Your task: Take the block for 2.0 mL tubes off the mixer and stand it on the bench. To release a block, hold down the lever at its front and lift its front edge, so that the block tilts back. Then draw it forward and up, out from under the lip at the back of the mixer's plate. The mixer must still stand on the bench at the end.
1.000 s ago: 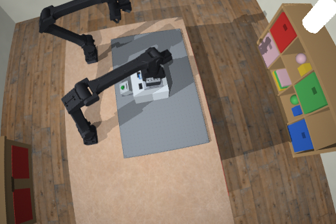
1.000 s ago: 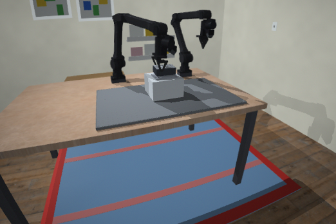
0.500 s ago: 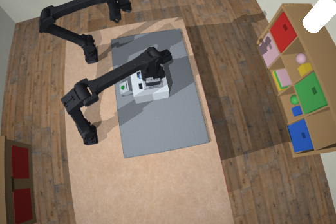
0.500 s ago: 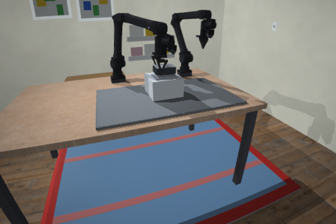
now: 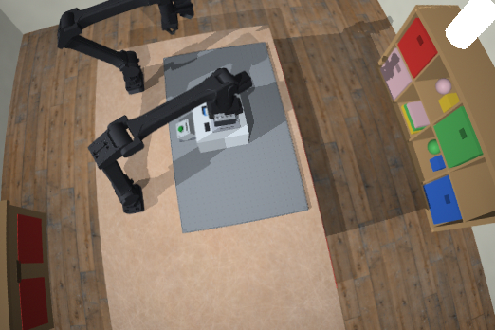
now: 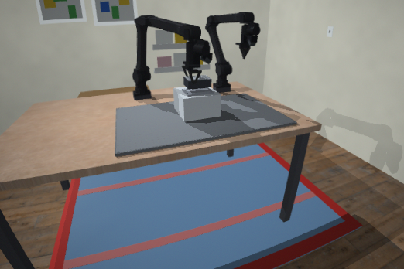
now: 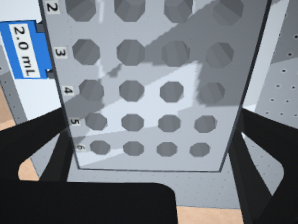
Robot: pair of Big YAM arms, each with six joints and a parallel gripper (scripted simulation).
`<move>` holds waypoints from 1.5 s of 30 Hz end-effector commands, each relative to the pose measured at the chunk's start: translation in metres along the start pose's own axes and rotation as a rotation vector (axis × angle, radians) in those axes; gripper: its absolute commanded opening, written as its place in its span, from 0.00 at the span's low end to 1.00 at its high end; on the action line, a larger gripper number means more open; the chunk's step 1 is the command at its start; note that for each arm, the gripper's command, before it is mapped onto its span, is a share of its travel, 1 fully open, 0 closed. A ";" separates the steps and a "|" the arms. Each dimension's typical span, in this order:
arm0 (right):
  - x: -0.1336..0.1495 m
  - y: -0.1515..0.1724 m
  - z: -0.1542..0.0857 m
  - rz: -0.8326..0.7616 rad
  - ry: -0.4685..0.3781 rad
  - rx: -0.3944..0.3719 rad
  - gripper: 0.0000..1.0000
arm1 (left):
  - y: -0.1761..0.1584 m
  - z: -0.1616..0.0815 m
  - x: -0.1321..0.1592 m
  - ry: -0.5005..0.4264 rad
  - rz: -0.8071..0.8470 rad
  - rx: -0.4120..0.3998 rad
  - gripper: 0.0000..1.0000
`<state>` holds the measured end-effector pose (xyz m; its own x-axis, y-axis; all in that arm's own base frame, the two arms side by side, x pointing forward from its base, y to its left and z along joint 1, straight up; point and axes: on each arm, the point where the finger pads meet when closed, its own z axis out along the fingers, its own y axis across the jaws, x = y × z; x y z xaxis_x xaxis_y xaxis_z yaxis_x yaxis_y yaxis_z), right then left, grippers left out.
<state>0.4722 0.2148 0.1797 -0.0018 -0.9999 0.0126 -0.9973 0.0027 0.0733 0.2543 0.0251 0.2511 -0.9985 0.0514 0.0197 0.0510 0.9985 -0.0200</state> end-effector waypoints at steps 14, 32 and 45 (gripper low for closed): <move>-0.006 0.005 -0.043 -0.012 -0.037 0.085 0.00 | 0.003 -0.031 -0.014 -0.074 -0.007 -0.011 0.00; -0.004 -0.002 -0.036 0.006 -0.037 0.092 0.00 | 0.003 -0.029 -0.013 -0.068 -0.006 -0.010 0.00; -0.009 -0.013 -0.050 -0.006 -0.052 0.130 0.00 | 0.002 -0.011 -0.004 -0.025 -0.006 -0.003 0.00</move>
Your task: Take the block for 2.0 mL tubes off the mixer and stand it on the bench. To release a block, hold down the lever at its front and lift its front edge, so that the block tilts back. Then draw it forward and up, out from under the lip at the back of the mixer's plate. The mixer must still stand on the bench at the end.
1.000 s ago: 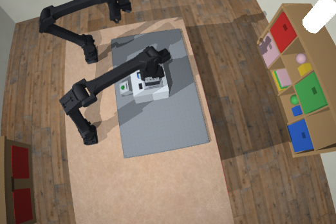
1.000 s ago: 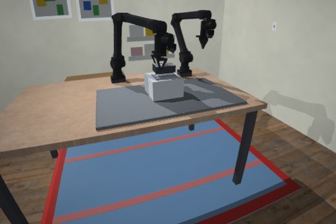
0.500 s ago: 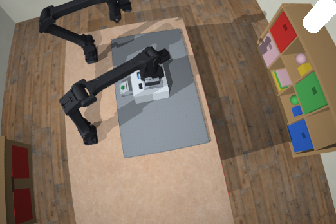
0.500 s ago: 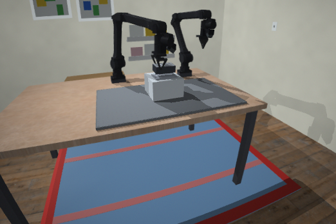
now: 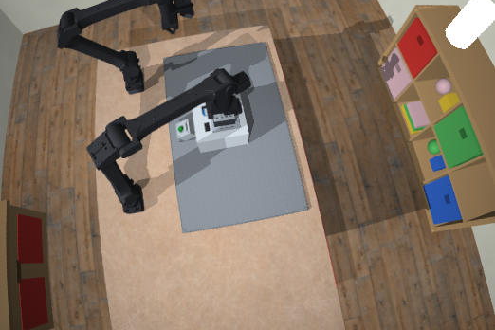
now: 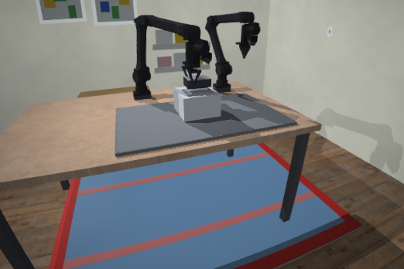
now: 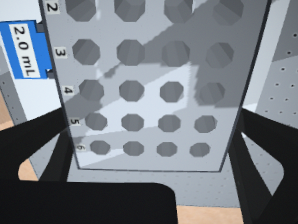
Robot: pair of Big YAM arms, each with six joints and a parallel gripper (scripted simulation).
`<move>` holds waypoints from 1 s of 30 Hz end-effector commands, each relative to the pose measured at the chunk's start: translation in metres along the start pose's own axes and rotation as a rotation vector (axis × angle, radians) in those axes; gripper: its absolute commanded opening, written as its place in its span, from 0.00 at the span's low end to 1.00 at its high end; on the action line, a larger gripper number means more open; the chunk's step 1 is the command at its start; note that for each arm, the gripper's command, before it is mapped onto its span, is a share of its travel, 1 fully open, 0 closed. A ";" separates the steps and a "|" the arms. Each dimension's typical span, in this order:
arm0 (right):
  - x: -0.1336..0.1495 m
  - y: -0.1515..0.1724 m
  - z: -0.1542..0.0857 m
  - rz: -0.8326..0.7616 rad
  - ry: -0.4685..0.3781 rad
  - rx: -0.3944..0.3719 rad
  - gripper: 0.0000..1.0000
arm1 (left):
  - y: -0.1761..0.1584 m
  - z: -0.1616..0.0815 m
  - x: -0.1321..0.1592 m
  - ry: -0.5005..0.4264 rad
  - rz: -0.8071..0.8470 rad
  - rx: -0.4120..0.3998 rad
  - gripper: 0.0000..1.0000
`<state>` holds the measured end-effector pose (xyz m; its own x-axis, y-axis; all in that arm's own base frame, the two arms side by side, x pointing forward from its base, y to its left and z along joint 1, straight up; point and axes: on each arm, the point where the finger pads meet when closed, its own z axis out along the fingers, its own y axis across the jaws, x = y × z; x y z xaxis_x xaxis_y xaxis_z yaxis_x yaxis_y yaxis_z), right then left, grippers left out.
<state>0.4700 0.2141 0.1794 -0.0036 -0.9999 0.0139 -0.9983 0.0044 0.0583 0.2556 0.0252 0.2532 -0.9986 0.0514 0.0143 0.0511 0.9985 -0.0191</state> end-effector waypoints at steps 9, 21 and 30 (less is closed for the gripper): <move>-0.009 -0.011 -0.054 -0.010 -0.055 0.125 0.00 | 0.001 0.001 0.003 0.007 -0.007 0.002 0.00; -0.003 -0.002 -0.041 -0.006 -0.042 0.099 0.00 | 0.001 -0.004 0.000 -0.007 -0.006 -0.001 0.00; -0.002 -0.005 -0.041 0.008 -0.043 0.108 0.00 | 0.003 -0.018 -0.008 -0.043 -0.005 -0.007 0.00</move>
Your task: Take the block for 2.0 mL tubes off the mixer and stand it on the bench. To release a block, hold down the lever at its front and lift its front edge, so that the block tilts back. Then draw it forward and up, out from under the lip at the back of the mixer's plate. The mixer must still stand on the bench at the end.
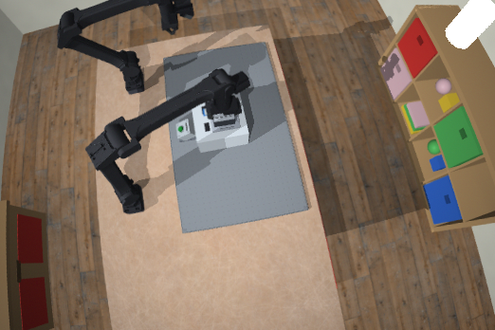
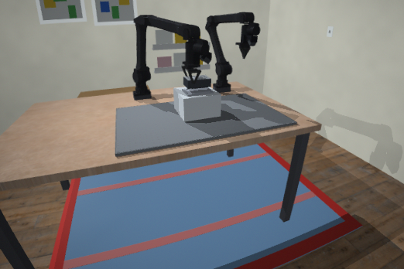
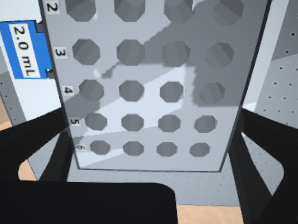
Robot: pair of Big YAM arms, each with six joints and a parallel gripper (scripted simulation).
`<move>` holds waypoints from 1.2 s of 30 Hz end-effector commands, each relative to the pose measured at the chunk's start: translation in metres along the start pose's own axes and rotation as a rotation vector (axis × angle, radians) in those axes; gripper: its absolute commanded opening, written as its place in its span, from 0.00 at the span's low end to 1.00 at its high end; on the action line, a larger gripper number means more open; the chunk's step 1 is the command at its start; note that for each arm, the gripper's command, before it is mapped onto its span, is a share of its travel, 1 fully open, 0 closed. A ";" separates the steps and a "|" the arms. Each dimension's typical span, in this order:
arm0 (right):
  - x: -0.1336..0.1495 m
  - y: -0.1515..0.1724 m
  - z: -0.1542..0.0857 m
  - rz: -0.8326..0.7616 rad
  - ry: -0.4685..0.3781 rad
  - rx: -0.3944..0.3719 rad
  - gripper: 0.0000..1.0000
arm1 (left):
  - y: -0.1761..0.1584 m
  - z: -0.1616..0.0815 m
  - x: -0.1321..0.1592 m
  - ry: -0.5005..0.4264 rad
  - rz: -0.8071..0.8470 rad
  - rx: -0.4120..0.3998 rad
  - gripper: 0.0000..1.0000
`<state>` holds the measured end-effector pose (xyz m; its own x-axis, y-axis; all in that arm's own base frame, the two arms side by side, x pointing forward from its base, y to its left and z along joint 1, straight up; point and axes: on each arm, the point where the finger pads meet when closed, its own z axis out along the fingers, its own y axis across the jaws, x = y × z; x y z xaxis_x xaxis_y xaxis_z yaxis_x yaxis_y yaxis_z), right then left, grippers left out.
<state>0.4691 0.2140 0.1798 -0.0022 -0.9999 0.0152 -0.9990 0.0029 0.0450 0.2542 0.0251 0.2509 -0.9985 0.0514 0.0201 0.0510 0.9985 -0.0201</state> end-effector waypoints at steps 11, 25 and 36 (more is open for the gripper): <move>-0.001 -0.003 -0.041 0.008 -0.044 0.101 0.00 | 0.003 -0.028 -0.014 -0.070 -0.004 -0.012 0.00; -0.006 -0.001 -0.032 -0.002 -0.036 0.094 0.00 | 0.004 -0.033 -0.016 -0.082 -0.004 -0.014 0.00; -0.008 -0.004 -0.050 -0.001 -0.048 0.125 0.00 | 0.004 -0.031 -0.016 -0.079 -0.003 -0.014 0.00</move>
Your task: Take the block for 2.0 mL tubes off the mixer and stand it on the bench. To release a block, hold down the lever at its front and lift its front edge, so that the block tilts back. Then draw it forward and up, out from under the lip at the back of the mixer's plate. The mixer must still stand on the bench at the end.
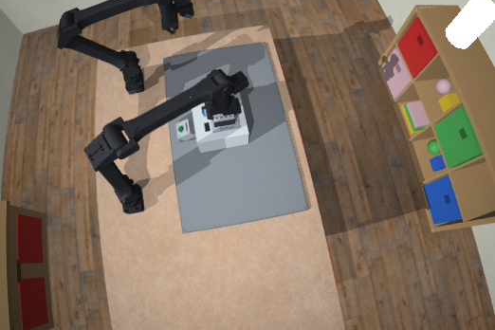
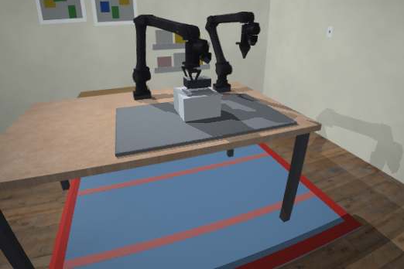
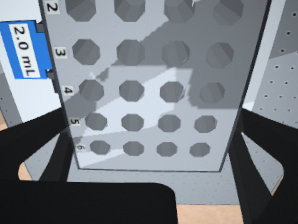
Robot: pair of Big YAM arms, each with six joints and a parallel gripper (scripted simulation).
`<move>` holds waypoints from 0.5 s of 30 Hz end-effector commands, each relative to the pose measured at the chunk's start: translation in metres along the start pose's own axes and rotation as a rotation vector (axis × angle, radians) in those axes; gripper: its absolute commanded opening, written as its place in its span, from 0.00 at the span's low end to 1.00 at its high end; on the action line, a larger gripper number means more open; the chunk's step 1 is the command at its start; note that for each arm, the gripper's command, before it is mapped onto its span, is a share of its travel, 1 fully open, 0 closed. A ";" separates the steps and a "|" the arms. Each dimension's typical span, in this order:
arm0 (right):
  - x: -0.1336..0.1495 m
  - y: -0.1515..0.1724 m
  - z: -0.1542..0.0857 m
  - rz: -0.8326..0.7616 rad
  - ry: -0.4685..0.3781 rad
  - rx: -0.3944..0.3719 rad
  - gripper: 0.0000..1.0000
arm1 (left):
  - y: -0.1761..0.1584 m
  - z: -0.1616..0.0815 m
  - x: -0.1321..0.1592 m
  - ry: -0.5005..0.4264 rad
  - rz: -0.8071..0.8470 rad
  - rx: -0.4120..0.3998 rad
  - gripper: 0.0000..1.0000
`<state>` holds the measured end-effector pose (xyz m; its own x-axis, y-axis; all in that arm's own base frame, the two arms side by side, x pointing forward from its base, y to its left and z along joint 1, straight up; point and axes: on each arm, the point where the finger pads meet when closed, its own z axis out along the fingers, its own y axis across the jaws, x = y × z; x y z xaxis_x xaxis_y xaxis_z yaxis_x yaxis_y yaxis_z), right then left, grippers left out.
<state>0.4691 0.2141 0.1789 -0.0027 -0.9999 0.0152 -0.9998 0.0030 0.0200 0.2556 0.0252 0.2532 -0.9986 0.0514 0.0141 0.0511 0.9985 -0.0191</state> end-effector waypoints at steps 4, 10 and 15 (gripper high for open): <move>-0.009 -0.007 -0.049 -0.001 -0.045 0.096 0.00 | 0.003 -0.026 -0.013 -0.065 -0.004 -0.012 0.00; -0.014 -0.018 -0.047 -0.001 -0.050 0.109 0.00 | 0.003 -0.016 -0.008 -0.042 -0.004 -0.008 0.00; -0.015 -0.020 -0.050 -0.001 -0.055 0.123 0.00 | 0.002 -0.008 -0.004 -0.022 -0.004 -0.005 0.00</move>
<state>0.4697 0.2142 0.1807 -0.0030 -0.9999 0.0147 -0.9999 0.0032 0.0131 0.2556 0.0252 0.2531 -0.9986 0.0514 0.0144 0.0511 0.9985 -0.0192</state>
